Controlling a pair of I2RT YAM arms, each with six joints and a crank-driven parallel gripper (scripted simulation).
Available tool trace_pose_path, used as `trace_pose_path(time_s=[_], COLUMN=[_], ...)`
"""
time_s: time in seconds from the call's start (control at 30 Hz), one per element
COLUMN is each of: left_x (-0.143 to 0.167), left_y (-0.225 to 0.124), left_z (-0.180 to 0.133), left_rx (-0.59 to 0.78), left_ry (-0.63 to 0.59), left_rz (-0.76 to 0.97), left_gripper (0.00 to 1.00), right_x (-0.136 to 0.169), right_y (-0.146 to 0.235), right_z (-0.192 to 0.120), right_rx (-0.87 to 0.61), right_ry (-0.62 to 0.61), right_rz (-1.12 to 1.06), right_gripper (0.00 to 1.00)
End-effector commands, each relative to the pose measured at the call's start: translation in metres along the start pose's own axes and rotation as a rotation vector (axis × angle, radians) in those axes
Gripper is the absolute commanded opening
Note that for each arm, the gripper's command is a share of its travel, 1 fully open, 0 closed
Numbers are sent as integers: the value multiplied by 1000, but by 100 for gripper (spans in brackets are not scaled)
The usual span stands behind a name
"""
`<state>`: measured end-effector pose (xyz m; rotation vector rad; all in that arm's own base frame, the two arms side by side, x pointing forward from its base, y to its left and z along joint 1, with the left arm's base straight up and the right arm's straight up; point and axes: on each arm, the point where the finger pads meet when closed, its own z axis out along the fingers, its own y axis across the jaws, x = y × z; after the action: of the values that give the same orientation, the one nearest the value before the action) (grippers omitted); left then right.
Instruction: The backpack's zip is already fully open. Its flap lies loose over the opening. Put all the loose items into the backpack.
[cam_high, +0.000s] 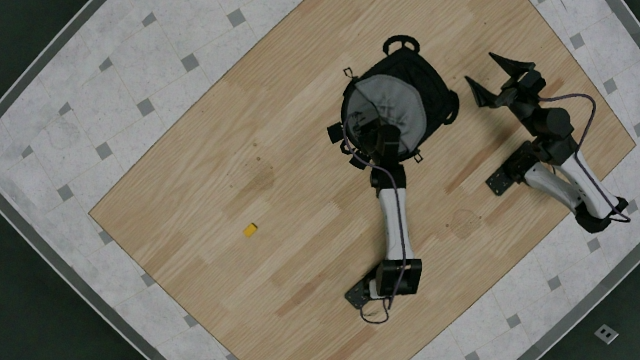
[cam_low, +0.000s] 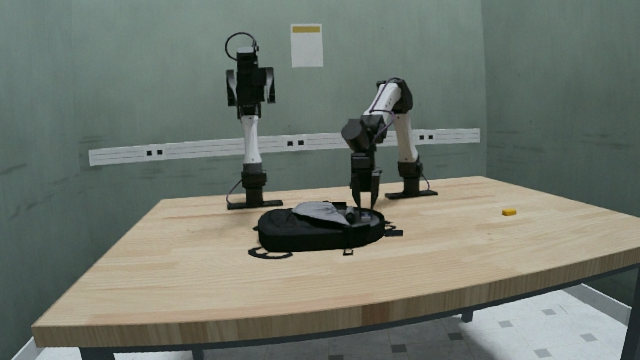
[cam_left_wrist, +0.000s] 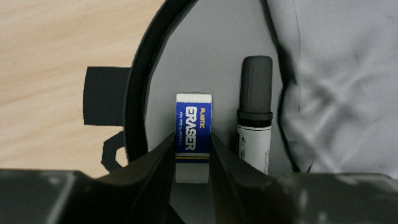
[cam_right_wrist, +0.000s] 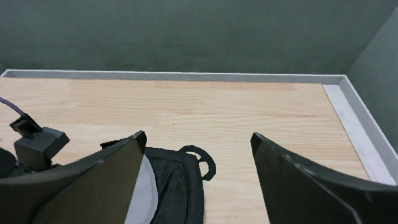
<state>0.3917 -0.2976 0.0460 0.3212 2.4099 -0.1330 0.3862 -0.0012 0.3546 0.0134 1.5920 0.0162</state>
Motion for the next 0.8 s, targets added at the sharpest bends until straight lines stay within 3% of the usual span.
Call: trace_pose_path(time_s=[0.0, 0.77], left_x=[7, 5], left_y=[5, 6], left_z=[-5, -9], left_rx=[-1, 2], left_ry=[19, 11], left_rz=[6, 4], left_gripper=[18, 18], right_x=[-5, -5], right_y=[0, 0], right_z=[-1, -1], right_rx=[-2, -2], right_ry=[-14, -14], right_rz=[-2, -2], right_gripper=[90, 90])
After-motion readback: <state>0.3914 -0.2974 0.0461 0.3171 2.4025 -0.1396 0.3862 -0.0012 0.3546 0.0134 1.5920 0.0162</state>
